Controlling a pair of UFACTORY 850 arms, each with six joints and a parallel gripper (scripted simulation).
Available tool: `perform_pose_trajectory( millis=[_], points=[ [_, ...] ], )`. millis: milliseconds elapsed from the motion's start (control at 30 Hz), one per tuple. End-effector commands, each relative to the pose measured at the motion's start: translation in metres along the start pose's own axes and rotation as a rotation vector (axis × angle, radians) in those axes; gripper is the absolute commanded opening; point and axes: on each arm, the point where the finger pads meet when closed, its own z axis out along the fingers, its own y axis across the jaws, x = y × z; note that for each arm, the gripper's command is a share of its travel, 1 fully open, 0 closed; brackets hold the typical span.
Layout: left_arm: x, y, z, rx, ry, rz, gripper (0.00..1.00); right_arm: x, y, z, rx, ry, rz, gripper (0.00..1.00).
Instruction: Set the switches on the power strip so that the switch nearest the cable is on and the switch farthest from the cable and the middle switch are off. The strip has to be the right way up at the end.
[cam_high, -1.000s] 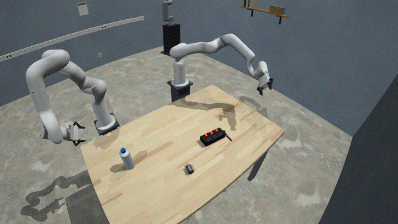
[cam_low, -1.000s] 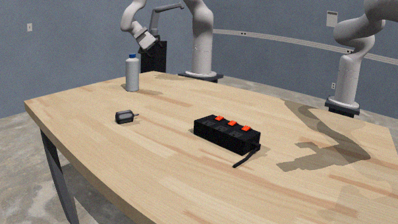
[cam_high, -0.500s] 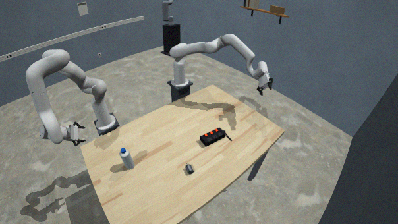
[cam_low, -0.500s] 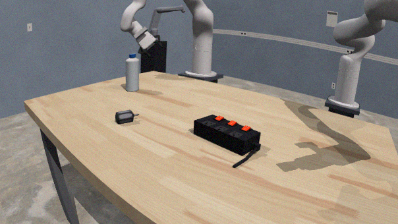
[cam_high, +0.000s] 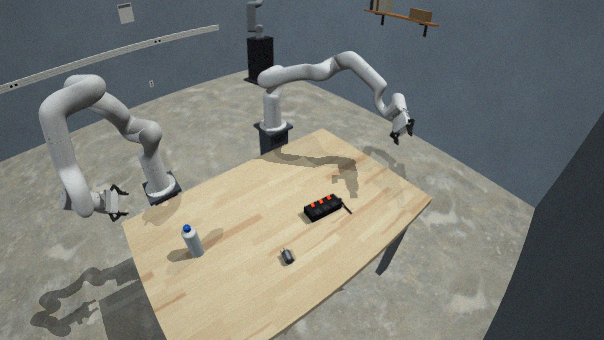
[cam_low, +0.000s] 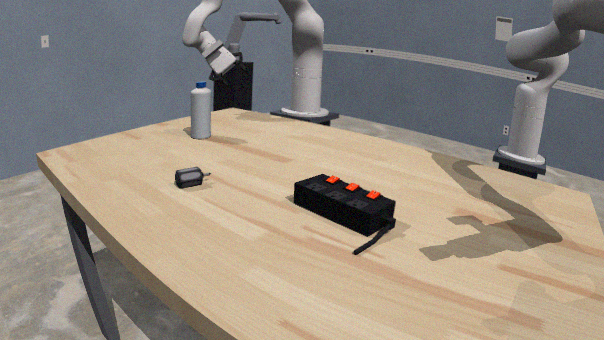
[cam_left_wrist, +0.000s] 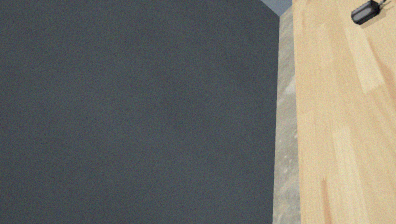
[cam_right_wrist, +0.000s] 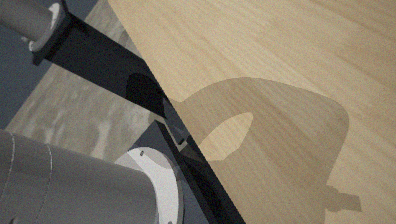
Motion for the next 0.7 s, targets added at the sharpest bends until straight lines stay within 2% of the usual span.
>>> perform_pose_trajectory(
  millis=[0, 467, 667],
  points=[
    [0.001, -0.002, 0.000, 0.001, 0.000, 0.002, 1.00, -0.002, 0.000, -0.005, -0.012, -0.001, 0.026, 1.00],
    [0.001, -0.002, 0.000, 0.001, 0.000, 0.002, 1.00, -0.012, -0.004, -0.034, -0.076, 0.000, 0.183, 1.00],
    [0.001, -0.002, 0.000, 0.001, 0.000, 0.002, 1.00, -0.021, -0.008, -0.056, -0.126, 0.006, 0.308, 1.00]
  ],
)
